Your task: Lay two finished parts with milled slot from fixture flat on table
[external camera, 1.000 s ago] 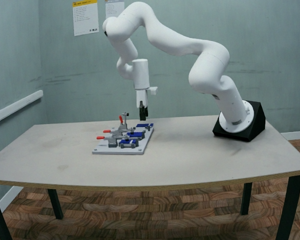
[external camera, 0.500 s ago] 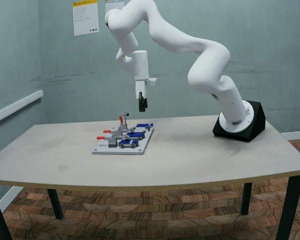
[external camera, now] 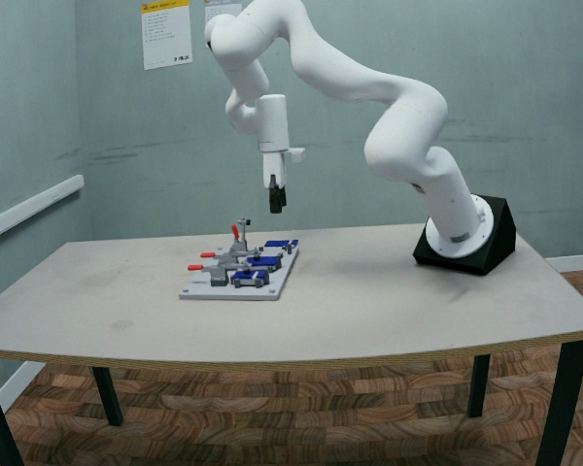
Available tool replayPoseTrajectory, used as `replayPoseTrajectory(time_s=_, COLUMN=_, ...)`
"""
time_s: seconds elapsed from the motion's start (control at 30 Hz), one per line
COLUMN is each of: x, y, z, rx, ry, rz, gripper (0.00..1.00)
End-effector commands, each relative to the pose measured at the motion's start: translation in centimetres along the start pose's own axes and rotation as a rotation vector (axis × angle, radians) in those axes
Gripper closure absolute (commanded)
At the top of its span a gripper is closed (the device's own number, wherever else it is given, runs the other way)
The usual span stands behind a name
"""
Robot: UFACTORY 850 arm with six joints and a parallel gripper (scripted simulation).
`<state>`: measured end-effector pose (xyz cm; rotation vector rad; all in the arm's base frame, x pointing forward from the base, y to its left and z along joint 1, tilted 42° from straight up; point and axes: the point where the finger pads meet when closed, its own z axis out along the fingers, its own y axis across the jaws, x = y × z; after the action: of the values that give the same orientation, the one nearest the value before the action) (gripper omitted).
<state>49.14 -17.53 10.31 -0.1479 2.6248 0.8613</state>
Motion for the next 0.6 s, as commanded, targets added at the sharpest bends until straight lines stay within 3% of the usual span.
replayPoseTrajectory(time_s=0.0, x=-0.1, y=0.0, z=-0.1, rx=0.001, ry=-0.001, rz=-0.001, gripper=0.18)
replayPoseTrajectory(time_s=0.13, x=-0.1, y=0.0, z=-0.1, rx=0.001, ry=-0.001, rz=-0.001, gripper=0.18)
replayPoseTrajectory(time_s=0.17, x=-0.1, y=0.0, z=-0.1, rx=0.001, ry=-0.001, rz=-0.001, gripper=0.52)
replayPoseTrajectory(time_s=0.47, x=-0.1, y=0.0, z=-1.1, rx=0.001, ry=-0.001, rz=-0.001, gripper=0.52)
replayPoseTrajectory(time_s=0.57, x=-0.1, y=0.0, z=-2.3, rx=0.001, ry=-0.001, rz=-0.001, gripper=0.52)
